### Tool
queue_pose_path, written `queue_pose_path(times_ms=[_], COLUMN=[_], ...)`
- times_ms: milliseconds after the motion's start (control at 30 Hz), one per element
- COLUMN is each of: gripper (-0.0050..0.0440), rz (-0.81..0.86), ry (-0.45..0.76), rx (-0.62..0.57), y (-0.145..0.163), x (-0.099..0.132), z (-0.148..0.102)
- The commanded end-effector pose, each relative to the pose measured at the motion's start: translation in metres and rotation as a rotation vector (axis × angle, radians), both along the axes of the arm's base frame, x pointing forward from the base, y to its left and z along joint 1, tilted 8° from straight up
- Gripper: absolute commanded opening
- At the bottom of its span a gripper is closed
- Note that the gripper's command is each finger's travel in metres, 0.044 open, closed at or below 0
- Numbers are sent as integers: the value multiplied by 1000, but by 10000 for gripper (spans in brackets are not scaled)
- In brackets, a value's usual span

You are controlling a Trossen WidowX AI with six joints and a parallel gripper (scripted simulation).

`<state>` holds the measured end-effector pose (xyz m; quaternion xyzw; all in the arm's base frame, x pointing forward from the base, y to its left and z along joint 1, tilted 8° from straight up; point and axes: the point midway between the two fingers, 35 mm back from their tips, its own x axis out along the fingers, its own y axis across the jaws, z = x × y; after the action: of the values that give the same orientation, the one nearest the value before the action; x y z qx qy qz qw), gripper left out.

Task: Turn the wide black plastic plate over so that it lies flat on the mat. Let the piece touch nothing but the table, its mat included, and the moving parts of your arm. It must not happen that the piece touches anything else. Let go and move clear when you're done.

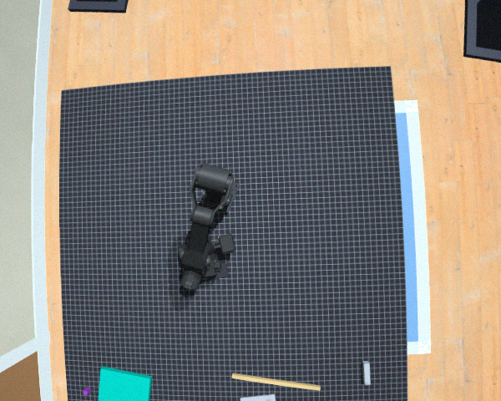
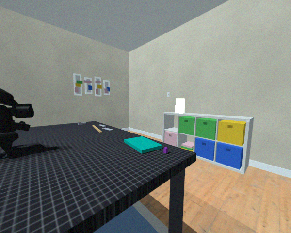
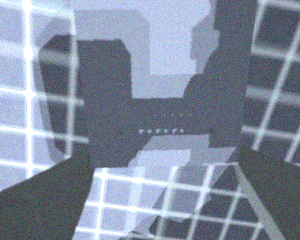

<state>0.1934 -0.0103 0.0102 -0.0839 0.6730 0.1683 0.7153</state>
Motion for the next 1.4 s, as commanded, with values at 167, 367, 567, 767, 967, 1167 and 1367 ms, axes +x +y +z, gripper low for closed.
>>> queue_pose_path(times_ms=[167,367,567,767,967,1167,1367], gripper=[366,440,440,440,440,440,440], rz=[-1,-1,-1,-1,-1,-1,-1], ry=[-5,-4,-4,-4,-4,-4,-4], rx=[-3,-3,-3,-3,-3,-3,-3], y=[0,0,0,0,0,0,0], x=[1,1,1,1,1,1,1], z=[0,0,0,0,0,0,0])
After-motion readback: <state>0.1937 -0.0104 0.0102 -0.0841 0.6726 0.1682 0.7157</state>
